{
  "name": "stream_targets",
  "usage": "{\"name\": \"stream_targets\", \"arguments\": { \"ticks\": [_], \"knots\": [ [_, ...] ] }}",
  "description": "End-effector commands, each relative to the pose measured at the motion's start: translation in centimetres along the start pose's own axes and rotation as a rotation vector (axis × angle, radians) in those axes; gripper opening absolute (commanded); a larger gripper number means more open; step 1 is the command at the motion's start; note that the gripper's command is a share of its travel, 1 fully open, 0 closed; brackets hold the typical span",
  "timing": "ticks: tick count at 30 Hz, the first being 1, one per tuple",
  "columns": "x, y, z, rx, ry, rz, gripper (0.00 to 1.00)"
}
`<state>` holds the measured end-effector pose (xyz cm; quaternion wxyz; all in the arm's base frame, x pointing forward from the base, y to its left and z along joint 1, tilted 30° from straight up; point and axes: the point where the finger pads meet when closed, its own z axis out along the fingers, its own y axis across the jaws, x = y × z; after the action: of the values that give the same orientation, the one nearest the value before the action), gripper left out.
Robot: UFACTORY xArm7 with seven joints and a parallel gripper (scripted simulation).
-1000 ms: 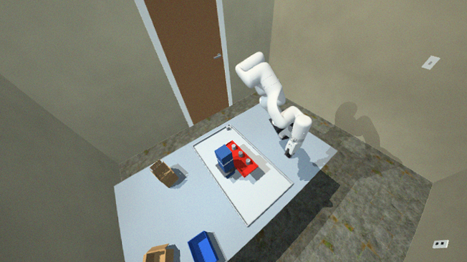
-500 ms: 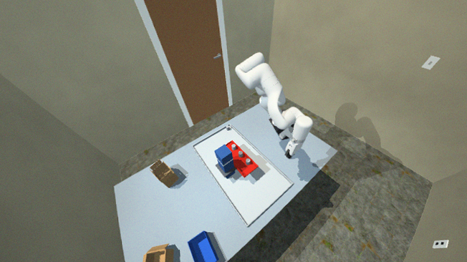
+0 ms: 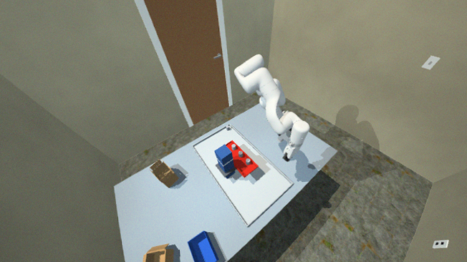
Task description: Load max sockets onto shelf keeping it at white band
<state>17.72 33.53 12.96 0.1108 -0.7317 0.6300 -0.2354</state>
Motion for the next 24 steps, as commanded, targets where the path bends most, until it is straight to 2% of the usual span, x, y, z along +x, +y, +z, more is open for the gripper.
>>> {"name": "stream_targets", "arguments": {
  "ticks": [1, 13, 15, 24],
  "knots": [
    [-0.2, -0.5, 1.0, 0.004, -0.005, 0.0, 0.0],
    [-0.3, -2.3, 5.6, 0.004, -0.005, 0.0, 0.0],
    [-0.3, -2.3, 5.6, 0.004, -0.005, 0.0, 0.0],
    [-0.3, -3.6, 9.3, 0.004, -0.005, 0.0, 0.0]
  ]
}}
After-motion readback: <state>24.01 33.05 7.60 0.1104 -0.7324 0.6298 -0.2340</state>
